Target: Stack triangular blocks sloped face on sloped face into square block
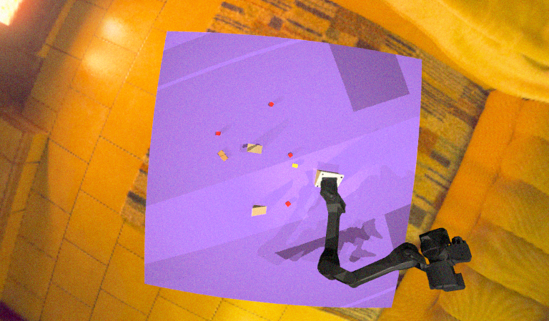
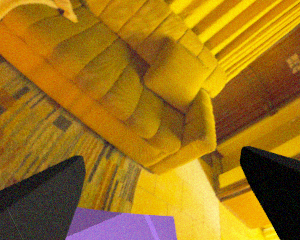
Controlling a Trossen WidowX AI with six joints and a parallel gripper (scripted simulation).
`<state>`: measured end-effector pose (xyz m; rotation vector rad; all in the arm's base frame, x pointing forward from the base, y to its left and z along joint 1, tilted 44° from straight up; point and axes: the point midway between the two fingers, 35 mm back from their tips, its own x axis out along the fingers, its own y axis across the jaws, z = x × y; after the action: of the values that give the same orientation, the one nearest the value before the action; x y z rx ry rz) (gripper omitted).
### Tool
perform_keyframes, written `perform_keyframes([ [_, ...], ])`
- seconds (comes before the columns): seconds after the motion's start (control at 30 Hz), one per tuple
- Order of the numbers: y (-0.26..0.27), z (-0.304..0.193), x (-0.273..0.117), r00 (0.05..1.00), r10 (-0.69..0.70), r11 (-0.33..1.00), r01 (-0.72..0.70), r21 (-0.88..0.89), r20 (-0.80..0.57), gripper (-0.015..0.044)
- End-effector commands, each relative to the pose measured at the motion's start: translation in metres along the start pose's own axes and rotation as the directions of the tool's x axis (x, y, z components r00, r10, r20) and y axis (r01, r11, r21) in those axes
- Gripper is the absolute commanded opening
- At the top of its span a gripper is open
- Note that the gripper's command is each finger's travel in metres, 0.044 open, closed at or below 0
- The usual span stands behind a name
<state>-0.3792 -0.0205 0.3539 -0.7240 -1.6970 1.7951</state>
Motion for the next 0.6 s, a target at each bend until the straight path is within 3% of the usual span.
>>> perform_keyframes([
  [0.0, 0.0, 0.002, -0.001, 1.0, 0.0, 1.0, 0.0, 0.009, 0.011, 0.0426],
  [0.27, 0.039, 0.091, -0.066, 0.913, 0.113, 0.959, -0.204, 0.199, 0.393, 0.044],
  [0.57, 0.097, 0.156, -0.193, 0.63, 0.322, 0.79, -0.59, 0.166, 0.707, 0.044],
])
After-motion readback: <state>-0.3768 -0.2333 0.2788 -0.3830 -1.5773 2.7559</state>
